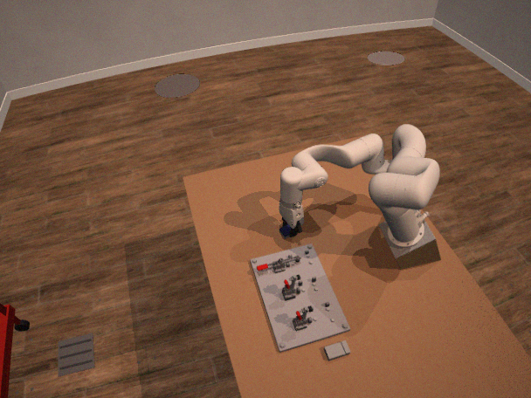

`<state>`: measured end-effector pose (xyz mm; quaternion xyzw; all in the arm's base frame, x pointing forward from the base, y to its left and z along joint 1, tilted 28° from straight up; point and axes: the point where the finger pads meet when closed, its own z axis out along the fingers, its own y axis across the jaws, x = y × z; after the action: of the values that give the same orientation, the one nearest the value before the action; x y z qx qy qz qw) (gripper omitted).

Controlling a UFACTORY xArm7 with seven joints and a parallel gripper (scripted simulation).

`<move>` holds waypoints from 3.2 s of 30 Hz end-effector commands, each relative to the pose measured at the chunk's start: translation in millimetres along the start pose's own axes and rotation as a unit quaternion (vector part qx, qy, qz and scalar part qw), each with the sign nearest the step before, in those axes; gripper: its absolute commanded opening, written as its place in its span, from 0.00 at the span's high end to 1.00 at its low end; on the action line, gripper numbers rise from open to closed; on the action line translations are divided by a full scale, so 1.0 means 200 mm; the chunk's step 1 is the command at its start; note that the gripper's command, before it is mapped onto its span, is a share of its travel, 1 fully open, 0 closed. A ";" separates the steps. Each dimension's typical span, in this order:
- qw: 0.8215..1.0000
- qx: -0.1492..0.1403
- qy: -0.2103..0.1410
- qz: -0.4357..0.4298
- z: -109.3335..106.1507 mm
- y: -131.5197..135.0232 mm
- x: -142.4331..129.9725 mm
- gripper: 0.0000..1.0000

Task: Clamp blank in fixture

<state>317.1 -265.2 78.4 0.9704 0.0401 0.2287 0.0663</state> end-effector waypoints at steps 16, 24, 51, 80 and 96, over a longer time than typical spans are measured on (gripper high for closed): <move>1.000 -0.001 0.001 0.000 -0.12 0.00 0.00 1.00; 1.000 -0.001 0.001 0.000 -0.31 0.00 0.00 1.00; 1.000 -0.001 0.001 0.000 -0.60 0.00 0.00 1.00; 0.993 -0.001 0.001 0.121 -0.60 0.00 0.00 1.00; 0.993 -0.001 0.001 0.121 -0.57 0.00 0.02 1.00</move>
<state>266.7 -252.0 181.2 0.9683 -0.0770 0.2347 0.0377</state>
